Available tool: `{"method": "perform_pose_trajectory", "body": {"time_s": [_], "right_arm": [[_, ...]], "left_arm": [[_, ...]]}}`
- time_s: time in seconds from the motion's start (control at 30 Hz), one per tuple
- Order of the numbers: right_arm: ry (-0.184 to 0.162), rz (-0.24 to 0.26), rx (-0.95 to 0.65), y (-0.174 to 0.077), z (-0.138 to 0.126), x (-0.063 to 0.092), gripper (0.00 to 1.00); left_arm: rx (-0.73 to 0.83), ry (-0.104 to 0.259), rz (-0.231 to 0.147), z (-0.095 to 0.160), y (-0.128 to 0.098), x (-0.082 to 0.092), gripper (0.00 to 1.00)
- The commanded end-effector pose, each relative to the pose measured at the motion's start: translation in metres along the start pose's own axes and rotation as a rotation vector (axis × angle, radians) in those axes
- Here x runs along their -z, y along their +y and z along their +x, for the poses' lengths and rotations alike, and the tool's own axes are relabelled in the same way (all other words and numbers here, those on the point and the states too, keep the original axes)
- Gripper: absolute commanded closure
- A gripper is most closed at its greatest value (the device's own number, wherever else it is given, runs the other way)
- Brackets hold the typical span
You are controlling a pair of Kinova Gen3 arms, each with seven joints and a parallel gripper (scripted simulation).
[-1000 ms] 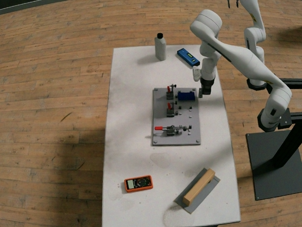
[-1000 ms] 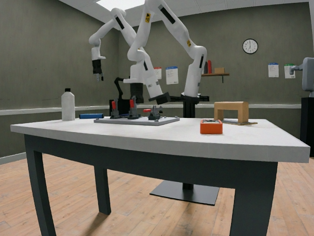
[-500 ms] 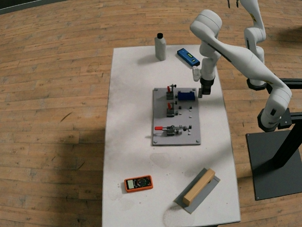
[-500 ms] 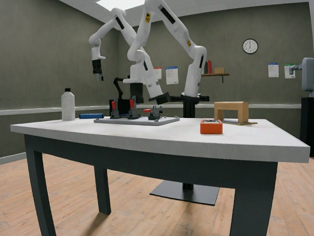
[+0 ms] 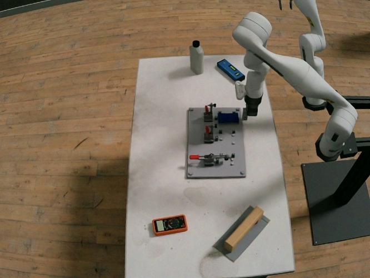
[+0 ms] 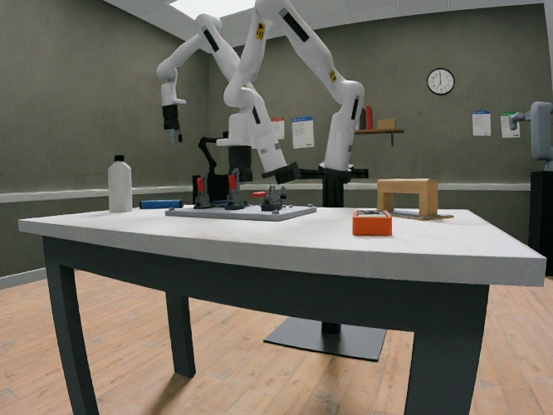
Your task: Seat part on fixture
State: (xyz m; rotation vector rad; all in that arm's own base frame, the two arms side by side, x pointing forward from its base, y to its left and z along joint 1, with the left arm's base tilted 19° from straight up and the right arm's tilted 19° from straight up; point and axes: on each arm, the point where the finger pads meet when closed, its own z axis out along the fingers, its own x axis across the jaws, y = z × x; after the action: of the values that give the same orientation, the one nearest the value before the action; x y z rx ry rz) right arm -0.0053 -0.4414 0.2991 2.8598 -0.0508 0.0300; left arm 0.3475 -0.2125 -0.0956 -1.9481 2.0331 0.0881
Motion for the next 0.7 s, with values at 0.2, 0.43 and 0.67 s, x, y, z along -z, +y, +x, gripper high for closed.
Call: {"method": "perform_pose_trajectory", "body": {"time_s": [0.2,0.43,0.67], "right_arm": [[0.0,-0.002,0.0,0.0004,-0.0001,0.0006,0.0],[0.0,-0.002,0.0,0.0004,-0.0001,0.0006,0.0],[0.0,-0.002,0.0,0.0004,-0.0001,0.0006,0.0]], "left_arm": [[0.005,-0.003,-0.001,0.0,-0.0013,0.0011,1.0],[0.006,-0.002,0.0,0.0004,-0.0046,0.0012,1.0],[0.005,-0.002,0.0,0.0003,-0.0058,0.0012,1.0]]}}
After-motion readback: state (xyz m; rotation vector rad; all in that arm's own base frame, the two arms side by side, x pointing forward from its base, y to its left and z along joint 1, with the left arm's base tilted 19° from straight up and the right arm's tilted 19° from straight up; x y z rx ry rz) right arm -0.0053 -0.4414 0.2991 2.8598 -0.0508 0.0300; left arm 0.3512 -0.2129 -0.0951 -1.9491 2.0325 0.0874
